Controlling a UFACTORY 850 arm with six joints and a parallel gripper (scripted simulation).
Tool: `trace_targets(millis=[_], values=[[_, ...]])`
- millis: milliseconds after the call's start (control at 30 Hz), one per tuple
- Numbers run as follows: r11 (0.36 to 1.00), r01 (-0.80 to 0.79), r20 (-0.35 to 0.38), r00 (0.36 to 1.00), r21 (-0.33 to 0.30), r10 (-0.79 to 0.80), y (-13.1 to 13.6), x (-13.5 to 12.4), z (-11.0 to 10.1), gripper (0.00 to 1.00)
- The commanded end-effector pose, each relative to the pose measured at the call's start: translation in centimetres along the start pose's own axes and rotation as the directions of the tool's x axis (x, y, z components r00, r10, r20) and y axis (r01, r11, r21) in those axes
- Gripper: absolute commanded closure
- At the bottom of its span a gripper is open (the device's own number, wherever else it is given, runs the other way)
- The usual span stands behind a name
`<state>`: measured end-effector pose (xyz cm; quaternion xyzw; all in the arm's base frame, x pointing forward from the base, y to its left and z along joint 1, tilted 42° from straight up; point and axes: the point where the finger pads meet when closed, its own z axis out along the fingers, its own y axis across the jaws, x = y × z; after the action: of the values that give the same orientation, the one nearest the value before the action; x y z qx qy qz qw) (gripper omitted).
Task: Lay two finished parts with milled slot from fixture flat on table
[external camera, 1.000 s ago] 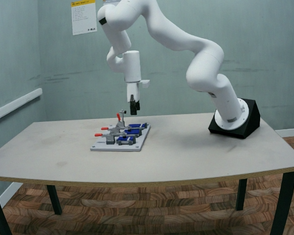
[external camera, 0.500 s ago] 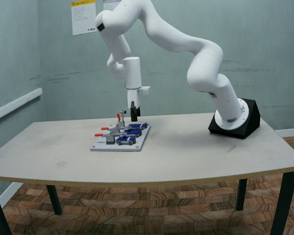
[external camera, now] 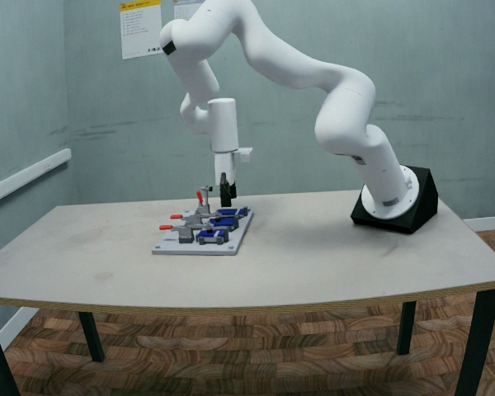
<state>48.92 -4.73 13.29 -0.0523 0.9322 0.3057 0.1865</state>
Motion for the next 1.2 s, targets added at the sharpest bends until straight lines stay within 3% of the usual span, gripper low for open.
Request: trace_targets(millis=[0, 1167], values=[[1.000, 0.000, 0.001, 1.000, 0.001, 0.000, 0.0, -0.1, 0.0, 0.00], [1.000, 0.000, 0.001, 1.000, 0.001, 0.000, -0.1, -0.1, 2.1, 0.00]])
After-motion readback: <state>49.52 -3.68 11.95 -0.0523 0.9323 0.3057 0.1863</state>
